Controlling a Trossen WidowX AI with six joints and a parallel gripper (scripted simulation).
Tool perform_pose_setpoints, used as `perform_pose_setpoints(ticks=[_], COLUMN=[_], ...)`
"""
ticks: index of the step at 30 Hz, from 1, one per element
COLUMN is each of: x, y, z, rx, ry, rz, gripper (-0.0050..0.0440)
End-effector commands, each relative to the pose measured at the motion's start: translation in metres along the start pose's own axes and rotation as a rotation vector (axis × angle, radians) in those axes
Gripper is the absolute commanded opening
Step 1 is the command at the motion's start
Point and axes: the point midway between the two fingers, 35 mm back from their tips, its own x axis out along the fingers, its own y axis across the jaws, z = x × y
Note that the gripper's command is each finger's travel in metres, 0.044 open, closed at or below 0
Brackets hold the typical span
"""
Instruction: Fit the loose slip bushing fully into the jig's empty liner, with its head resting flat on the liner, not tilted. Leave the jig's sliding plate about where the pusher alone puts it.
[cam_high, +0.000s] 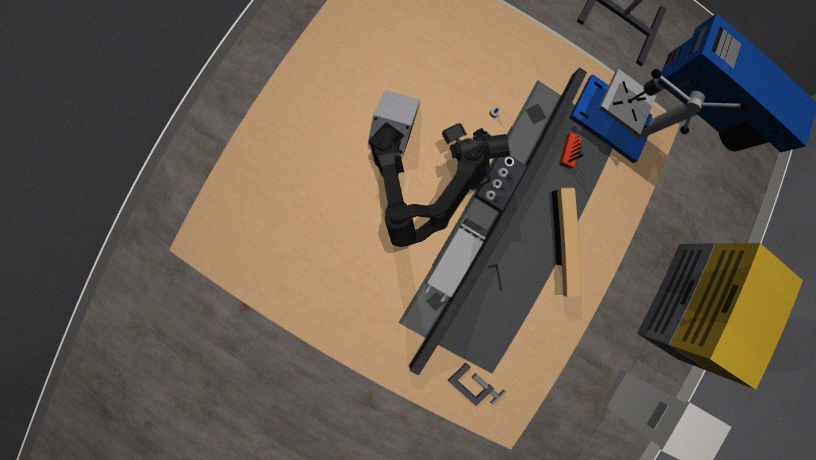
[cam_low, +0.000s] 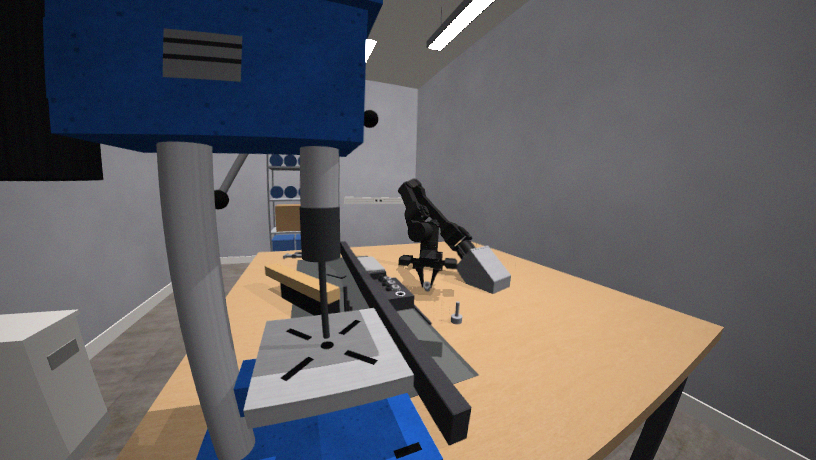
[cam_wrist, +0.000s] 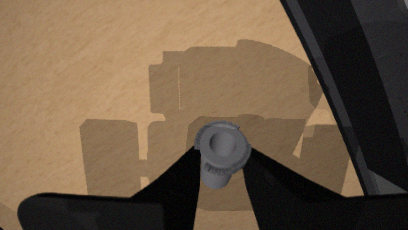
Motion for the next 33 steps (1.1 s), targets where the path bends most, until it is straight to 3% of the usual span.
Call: perform_pose_setpoints(ticks=[1,33], x=[-0.002,-0.002], y=[-0.002,-0.001], z=[-0.003,-0.031], rx=[0.006,0.001], ry=[-0.074,-0.594], rz=[0.004,-0.002], gripper=[0.0112,0.0112])
